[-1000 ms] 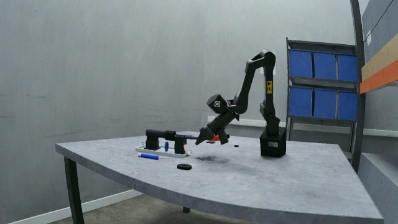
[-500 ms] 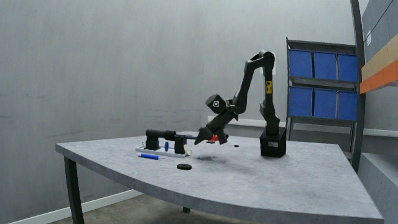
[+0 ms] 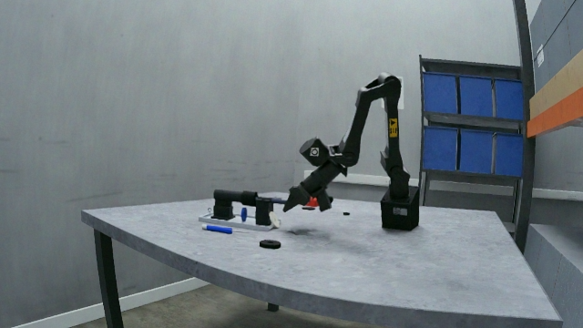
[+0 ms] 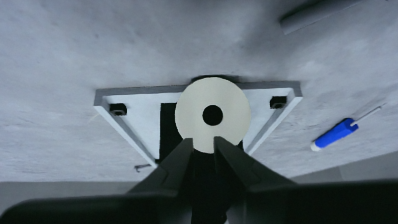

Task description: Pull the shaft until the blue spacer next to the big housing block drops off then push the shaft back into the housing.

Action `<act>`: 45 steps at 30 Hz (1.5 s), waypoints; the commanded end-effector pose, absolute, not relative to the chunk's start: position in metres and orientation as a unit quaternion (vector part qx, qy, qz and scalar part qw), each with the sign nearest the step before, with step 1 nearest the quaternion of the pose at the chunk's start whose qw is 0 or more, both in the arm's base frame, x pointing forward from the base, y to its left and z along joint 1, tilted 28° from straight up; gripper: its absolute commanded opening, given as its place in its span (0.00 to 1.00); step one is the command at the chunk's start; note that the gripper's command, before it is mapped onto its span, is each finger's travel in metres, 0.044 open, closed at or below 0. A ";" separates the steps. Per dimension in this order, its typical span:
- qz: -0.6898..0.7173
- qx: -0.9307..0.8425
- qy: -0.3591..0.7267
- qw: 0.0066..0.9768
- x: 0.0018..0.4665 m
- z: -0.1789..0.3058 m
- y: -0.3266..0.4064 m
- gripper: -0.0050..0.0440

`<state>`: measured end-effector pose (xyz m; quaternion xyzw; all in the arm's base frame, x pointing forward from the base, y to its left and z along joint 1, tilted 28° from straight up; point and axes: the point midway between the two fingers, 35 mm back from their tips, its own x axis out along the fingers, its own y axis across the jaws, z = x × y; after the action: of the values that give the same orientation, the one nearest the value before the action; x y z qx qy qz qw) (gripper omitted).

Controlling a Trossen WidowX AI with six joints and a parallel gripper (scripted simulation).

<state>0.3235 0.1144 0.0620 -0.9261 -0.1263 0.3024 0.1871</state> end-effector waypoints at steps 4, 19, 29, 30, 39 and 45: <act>0.285 -0.931 -0.126 0.190 0.335 0.074 0.113 0.00; 0.285 -0.931 -0.126 0.190 0.340 0.075 0.113 0.00; 0.285 -0.931 -0.126 0.190 0.343 0.076 0.114 0.00; 0.285 -0.931 -0.126 0.190 0.343 0.076 0.114 0.00; 0.285 -0.931 -0.126 0.190 0.347 0.076 0.114 0.00; 0.285 -0.931 -0.126 0.190 0.348 0.077 0.114 0.00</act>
<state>0.3380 0.1151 0.0647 -0.9261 -0.1262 0.3024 0.1872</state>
